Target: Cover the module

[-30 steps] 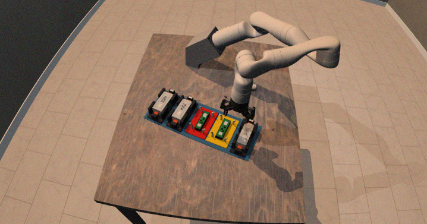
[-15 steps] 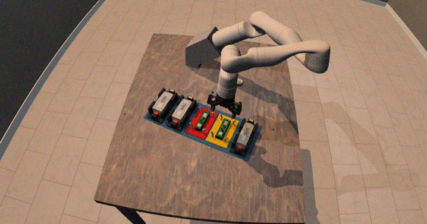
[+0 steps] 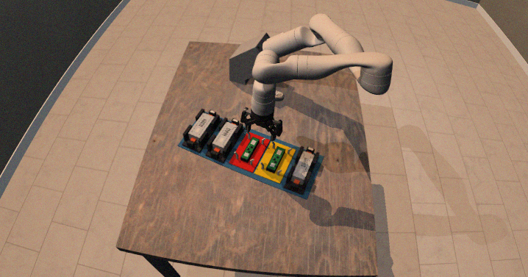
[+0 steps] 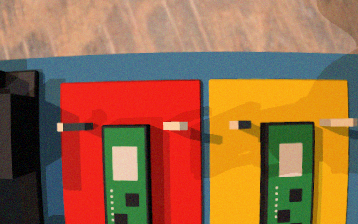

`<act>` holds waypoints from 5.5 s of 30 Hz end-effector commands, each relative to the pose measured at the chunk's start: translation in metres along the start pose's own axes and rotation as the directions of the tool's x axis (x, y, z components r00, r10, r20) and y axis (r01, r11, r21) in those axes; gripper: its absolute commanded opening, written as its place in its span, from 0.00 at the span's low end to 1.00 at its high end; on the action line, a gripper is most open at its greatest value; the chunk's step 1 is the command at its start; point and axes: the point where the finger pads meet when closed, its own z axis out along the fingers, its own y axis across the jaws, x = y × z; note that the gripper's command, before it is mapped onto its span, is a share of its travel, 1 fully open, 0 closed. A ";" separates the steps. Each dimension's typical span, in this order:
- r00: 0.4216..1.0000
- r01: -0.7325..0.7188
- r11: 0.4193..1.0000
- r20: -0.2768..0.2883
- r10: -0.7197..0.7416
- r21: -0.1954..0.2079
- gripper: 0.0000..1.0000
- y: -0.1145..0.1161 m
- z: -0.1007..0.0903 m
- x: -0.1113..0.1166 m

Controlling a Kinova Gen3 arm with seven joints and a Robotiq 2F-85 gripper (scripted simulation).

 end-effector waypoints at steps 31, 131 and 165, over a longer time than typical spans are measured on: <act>1.000 0.001 1.000 0.002 -0.001 0.000 1.00 -0.121 0.001 -0.001; 1.000 0.001 1.000 0.002 -0.001 0.000 1.00 -0.146 0.043 -0.001; 1.000 0.001 1.000 0.002 -0.001 0.000 1.00 -0.146 0.065 -0.001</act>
